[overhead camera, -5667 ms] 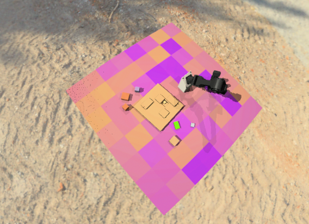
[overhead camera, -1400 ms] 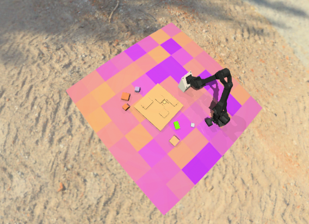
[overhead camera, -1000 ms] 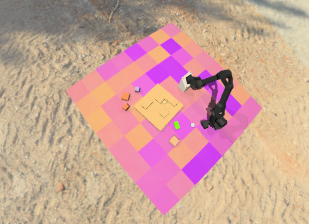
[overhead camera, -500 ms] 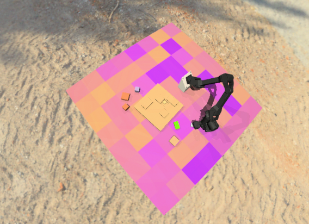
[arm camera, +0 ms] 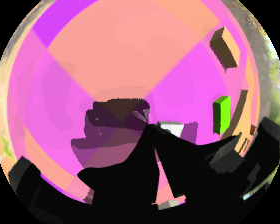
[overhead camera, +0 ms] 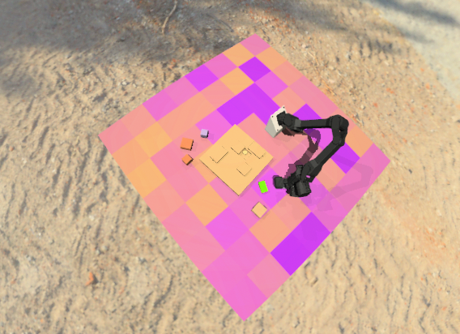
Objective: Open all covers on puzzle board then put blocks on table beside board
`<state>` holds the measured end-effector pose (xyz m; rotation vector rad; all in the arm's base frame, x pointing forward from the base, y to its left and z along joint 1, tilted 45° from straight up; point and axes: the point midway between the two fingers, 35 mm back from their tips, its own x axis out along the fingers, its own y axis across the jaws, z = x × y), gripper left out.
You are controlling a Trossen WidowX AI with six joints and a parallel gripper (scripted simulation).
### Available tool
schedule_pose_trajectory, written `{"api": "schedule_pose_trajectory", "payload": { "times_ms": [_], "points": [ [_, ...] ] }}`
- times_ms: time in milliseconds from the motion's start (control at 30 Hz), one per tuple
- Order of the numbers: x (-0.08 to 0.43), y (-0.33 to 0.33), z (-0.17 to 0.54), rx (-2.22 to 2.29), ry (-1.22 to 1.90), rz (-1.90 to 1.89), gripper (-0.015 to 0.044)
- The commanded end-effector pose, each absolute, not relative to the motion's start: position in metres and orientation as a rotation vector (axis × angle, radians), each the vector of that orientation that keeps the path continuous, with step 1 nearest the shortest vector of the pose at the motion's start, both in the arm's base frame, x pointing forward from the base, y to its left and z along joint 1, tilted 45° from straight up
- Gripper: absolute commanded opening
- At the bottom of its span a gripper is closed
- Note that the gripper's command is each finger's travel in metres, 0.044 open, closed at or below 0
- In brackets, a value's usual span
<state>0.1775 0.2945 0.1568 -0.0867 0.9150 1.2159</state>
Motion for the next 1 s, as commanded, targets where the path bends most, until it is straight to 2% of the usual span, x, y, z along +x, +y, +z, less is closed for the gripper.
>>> {"api": "schedule_pose_trajectory", "payload": {
  "times_ms": [0, 967],
  "points": [
    [0.192, 0.283, 0.146, -0.082, 0.964, 1.18, 0.0],
    [0.267, 0.16, 0.07, 0.14, 1.331, 0.909, 0.0]
  ]
}}
